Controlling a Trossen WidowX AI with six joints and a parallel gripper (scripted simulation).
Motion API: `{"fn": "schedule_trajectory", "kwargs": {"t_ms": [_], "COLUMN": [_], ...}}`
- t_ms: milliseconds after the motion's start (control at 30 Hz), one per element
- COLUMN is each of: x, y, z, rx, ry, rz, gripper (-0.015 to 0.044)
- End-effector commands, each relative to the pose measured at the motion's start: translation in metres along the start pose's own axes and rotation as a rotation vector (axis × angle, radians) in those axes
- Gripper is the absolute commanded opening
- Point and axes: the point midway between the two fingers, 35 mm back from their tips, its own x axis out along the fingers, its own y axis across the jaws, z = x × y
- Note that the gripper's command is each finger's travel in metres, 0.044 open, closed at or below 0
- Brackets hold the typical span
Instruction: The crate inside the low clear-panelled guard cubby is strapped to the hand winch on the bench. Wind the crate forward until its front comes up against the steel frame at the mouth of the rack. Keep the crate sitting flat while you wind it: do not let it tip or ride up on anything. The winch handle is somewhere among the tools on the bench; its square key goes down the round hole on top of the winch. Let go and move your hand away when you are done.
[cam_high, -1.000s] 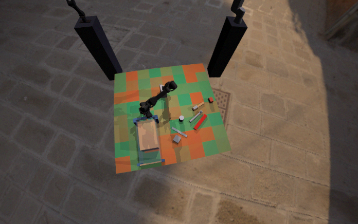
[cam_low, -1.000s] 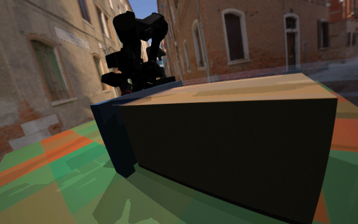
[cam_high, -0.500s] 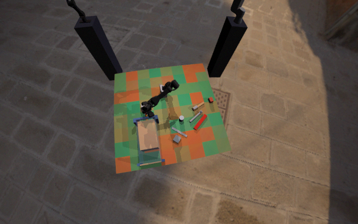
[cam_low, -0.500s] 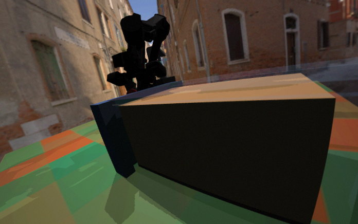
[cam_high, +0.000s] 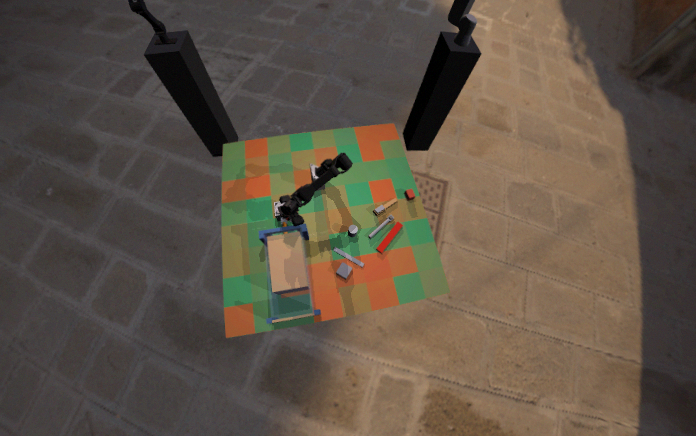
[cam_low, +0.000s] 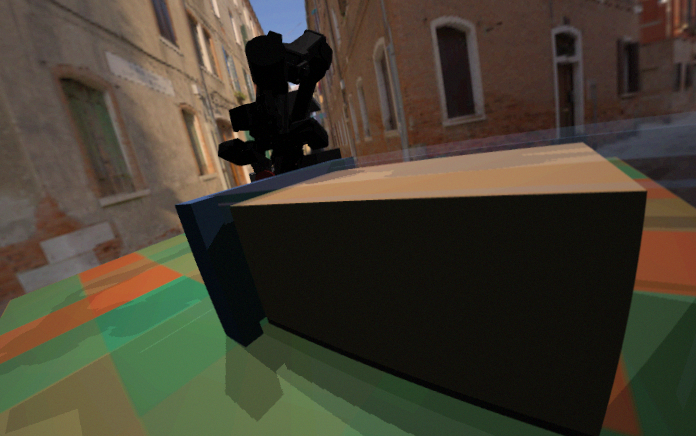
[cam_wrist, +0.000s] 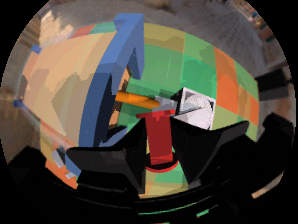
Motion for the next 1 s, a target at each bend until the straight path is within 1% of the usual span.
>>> {"fn": "schedule_trajectory", "kwargs": {"t_ms": [0, 967], "x": [-0.001, -0.018], "y": [-0.002, -0.020], "z": [-0.013, -0.047], "rx": [0.005, 0.006], "ry": [0.024, 0.026], "rz": [0.000, -0.002], "gripper": [0.0000, 0.0000]}}
